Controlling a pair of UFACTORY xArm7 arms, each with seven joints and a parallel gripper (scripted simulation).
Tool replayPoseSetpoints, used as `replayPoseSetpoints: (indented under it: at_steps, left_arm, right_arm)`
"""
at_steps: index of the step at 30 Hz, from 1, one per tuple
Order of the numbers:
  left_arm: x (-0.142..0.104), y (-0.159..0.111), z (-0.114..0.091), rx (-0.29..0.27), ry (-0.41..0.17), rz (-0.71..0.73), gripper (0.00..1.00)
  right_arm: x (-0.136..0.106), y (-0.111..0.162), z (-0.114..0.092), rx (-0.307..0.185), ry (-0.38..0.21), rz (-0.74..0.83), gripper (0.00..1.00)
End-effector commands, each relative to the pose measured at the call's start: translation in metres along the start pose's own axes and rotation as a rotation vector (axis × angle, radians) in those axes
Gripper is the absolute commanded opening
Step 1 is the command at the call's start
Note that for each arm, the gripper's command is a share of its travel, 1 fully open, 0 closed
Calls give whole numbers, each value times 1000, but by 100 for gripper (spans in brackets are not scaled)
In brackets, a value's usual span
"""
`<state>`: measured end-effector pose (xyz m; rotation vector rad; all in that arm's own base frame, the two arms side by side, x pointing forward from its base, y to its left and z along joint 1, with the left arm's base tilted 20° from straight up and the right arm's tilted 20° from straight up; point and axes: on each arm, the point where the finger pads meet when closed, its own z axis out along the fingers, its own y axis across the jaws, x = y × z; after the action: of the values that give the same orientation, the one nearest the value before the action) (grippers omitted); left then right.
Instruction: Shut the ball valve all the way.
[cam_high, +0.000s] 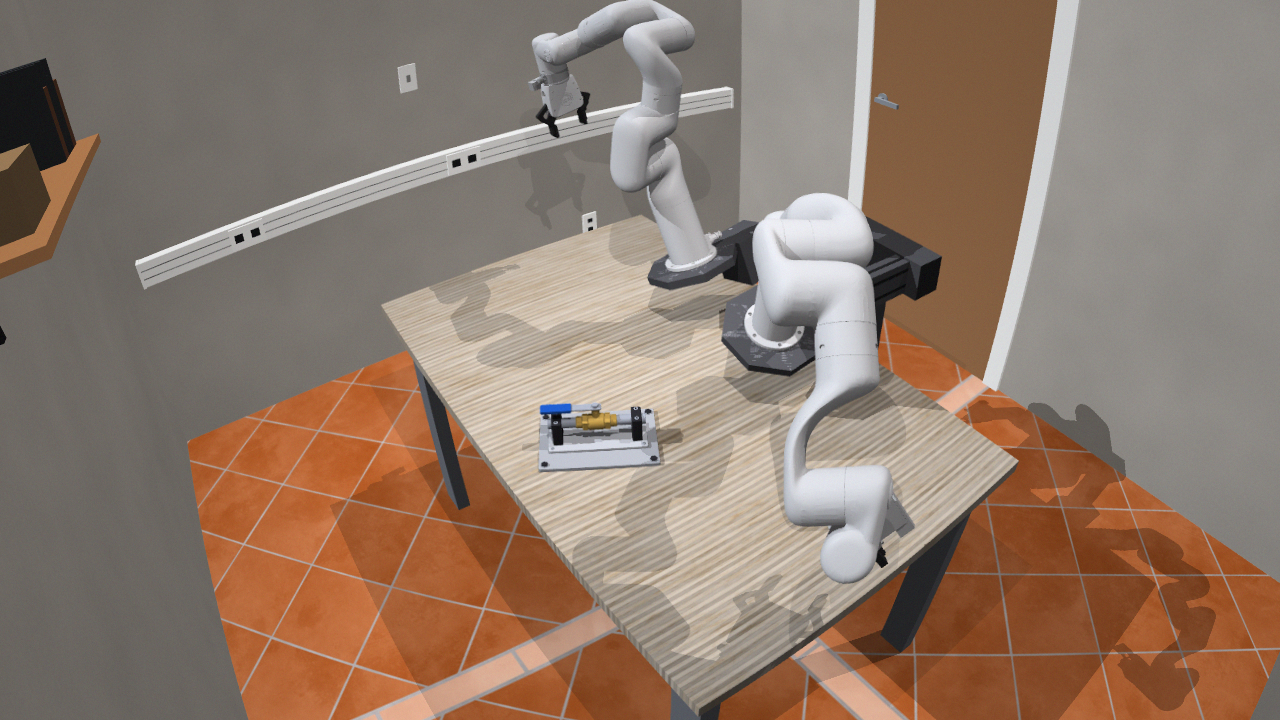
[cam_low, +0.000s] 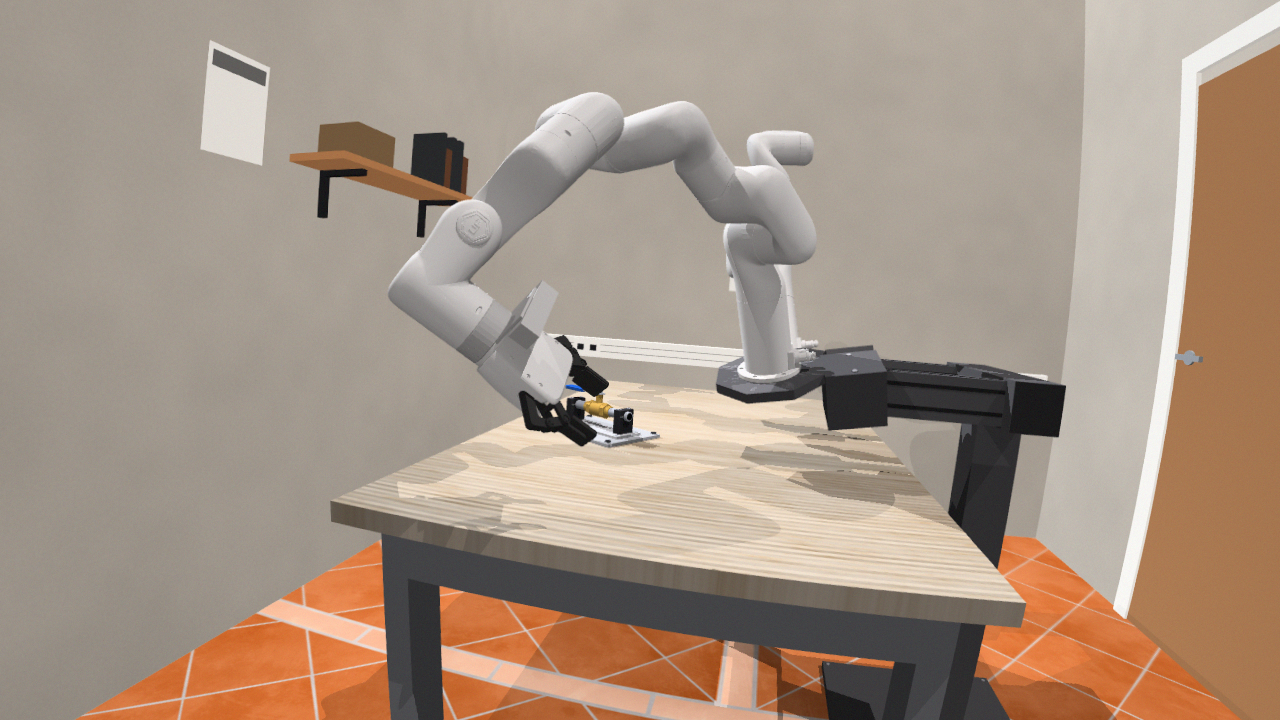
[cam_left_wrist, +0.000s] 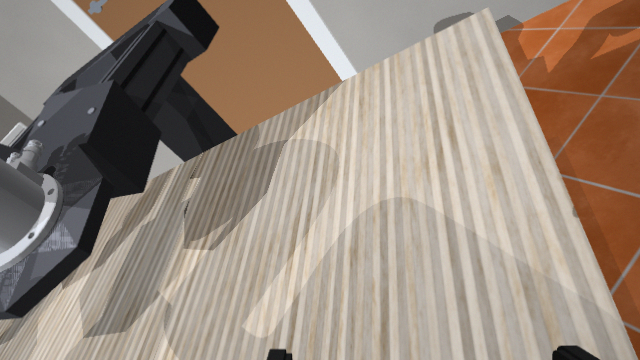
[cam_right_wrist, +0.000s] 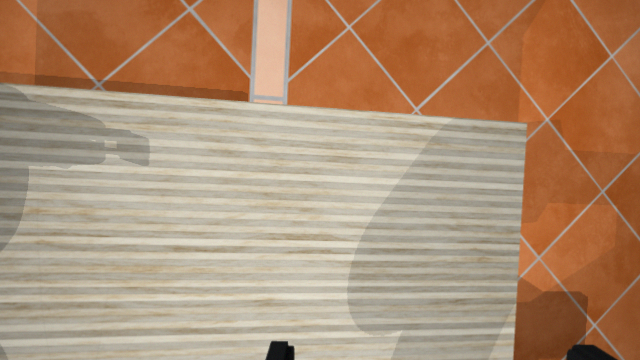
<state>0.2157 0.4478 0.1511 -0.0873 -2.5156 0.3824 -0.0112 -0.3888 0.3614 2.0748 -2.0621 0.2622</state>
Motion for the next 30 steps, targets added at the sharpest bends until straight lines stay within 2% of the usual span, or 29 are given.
replayPoseSetpoints:
  at_steps: [1, 19, 24, 30]
  left_arm:
    - [1, 0, -2, -3, -2, -1, 100]
    - [3, -2, -4, -3, -2, -1, 100]
    - [31, -27, -28, -3, -3, -1, 100]
    - [33, -29, -30, -3, -3, -1, 100]
  right_arm:
    - [0, 2, -2, 5, 12, 27, 100]
    - [0, 2, -3, 8, 16, 42, 100]
    - [0, 2, -3, 8, 16, 42, 100]
    - [0, 2, -3, 8, 16, 42, 100]
